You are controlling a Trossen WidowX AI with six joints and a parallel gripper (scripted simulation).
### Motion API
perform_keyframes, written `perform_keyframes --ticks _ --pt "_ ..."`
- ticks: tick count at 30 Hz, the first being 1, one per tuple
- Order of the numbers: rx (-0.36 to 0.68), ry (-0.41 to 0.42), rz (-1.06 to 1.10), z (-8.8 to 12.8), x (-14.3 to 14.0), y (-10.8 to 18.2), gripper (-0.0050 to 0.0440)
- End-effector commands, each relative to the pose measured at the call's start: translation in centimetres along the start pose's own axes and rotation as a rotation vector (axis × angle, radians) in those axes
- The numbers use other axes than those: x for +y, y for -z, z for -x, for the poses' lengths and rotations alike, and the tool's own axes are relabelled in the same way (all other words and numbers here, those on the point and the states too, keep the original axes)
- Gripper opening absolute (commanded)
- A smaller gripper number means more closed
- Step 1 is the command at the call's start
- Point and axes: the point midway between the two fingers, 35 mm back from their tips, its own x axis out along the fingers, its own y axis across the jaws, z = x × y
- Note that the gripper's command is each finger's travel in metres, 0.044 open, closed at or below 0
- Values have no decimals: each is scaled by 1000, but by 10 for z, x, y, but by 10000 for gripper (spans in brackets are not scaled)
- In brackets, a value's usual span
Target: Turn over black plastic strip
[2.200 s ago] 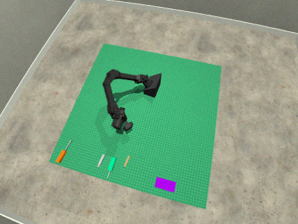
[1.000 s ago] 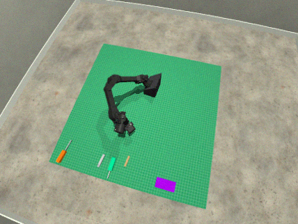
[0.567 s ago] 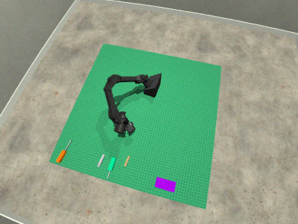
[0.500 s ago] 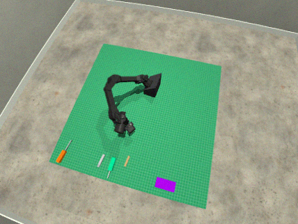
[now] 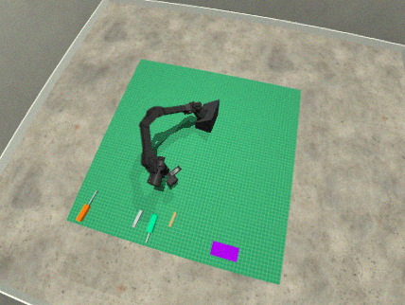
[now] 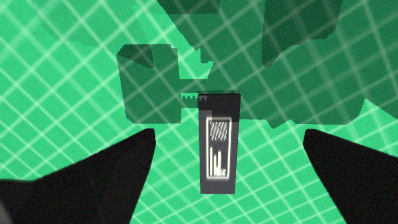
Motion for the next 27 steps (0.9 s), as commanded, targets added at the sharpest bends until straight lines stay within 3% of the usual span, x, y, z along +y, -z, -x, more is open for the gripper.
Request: perform_keyframes --ticks 1,27 --pt "-8 -5 0 5 1 -7 213" --pt "-10 -6 -2 6 0 -7 213"
